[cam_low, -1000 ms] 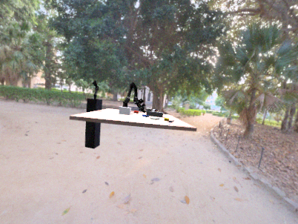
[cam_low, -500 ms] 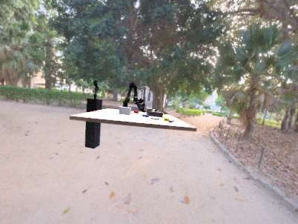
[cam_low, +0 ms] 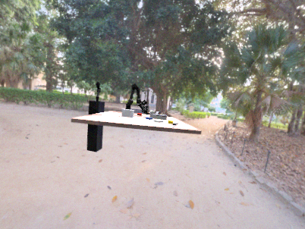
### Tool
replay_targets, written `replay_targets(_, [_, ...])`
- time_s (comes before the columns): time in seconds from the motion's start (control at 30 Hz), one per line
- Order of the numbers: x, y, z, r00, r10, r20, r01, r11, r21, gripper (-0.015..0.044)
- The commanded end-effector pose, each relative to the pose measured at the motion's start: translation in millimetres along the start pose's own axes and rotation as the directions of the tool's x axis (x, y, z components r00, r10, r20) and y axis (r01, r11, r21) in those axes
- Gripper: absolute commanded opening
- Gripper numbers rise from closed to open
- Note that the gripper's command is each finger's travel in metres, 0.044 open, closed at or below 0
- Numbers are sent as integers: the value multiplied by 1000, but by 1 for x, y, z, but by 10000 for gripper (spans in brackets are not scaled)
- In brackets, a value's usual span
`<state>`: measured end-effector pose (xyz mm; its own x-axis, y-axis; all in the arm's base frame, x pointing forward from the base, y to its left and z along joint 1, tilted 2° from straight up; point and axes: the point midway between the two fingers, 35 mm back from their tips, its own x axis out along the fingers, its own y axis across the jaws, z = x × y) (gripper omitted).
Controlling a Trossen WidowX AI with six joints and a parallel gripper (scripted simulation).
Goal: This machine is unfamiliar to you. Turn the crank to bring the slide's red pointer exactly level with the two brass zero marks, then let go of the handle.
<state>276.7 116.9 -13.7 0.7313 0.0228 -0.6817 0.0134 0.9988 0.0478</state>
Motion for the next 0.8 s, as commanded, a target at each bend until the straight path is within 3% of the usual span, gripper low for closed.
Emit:
replay_targets(0.0, [-2, -2, 2, 1000, -3, 4, 3, 1000, -1, 0])
replay_targets(0.77, [-9, -5, 9, 1000, -3, 4, 3, 1000, -1, 0])
